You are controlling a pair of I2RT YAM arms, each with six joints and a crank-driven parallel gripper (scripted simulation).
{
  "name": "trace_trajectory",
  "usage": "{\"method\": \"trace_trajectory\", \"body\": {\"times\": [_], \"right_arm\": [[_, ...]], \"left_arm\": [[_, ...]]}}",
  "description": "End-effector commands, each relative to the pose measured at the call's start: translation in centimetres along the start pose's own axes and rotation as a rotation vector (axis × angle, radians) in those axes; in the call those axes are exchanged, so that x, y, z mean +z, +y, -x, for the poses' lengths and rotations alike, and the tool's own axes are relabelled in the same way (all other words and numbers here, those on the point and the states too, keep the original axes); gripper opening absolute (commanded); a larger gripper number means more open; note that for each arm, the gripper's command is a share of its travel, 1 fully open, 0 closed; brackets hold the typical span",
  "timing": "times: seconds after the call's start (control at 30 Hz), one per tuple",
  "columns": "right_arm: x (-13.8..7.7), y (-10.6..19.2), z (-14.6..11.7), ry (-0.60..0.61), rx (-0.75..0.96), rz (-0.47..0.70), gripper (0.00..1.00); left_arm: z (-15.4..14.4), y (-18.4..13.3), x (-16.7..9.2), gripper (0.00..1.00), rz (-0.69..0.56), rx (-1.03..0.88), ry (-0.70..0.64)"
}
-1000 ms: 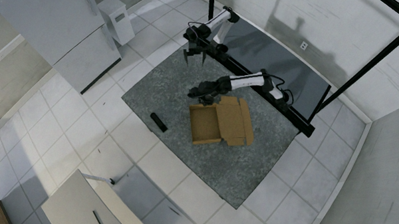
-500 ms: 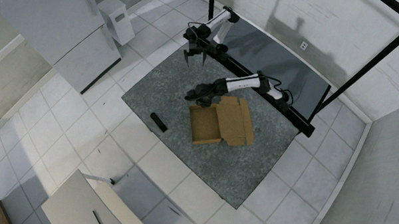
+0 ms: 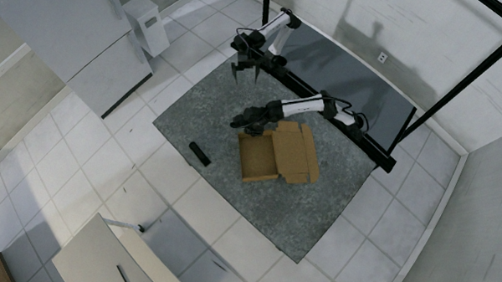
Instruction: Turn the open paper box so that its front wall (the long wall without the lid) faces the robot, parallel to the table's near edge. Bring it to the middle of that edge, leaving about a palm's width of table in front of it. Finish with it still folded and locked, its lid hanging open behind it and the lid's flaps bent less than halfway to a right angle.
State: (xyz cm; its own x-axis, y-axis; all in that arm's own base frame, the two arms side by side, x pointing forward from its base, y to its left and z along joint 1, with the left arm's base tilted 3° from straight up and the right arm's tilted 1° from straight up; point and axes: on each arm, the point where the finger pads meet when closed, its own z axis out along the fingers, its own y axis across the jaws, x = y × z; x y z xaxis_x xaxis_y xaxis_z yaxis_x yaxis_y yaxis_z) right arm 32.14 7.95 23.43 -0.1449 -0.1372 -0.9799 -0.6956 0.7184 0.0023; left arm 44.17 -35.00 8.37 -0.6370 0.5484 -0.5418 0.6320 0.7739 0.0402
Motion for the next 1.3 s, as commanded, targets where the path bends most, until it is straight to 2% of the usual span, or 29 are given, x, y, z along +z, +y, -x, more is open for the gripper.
{"method": "trace_trajectory", "body": {"times": [0.0, 0.37, 0.63, 0.87, 0.97, 1.23, 1.27], "right_arm": [[-0.3, -0.2, 1.7, -0.025, -0.038, -0.001, 1.0], [-0.3, -0.2, 1.7, -0.025, -0.038, -0.001, 1.0], [-0.3, -0.2, 1.7, -0.024, -0.037, -0.001, 1.0], [-0.3, -0.2, 1.7, -0.024, -0.037, -0.001, 1.0], [-0.3, -0.2, 1.7, -0.024, -0.037, -0.001, 1.0], [-0.3, -0.2, 1.7, -0.024, -0.037, -0.001, 1.0], [-0.3, -0.2, 1.7, -0.024, -0.037, -0.001, 1.0]], "left_arm": [[2.9, -0.5, -1.0, 0.3, -0.003, 0.005, -0.087], [3.0, -0.6, 0.7, 0.3, -0.005, 0.006, -0.086], [3.1, -0.6, 1.5, 0.21, -0.006, 0.007, -0.089], [3.0, -0.6, 2.8, 0.2, -0.007, 0.008, -0.084], [3.7, -0.6, 1.7, 0.19, -0.006, 0.008, -0.103], [3.7, -0.6, 1.7, 0.19, -0.006, 0.008, -0.103], [4.0, -0.5, 1.1, 0.14, -0.006, 0.007, -0.114]]}}
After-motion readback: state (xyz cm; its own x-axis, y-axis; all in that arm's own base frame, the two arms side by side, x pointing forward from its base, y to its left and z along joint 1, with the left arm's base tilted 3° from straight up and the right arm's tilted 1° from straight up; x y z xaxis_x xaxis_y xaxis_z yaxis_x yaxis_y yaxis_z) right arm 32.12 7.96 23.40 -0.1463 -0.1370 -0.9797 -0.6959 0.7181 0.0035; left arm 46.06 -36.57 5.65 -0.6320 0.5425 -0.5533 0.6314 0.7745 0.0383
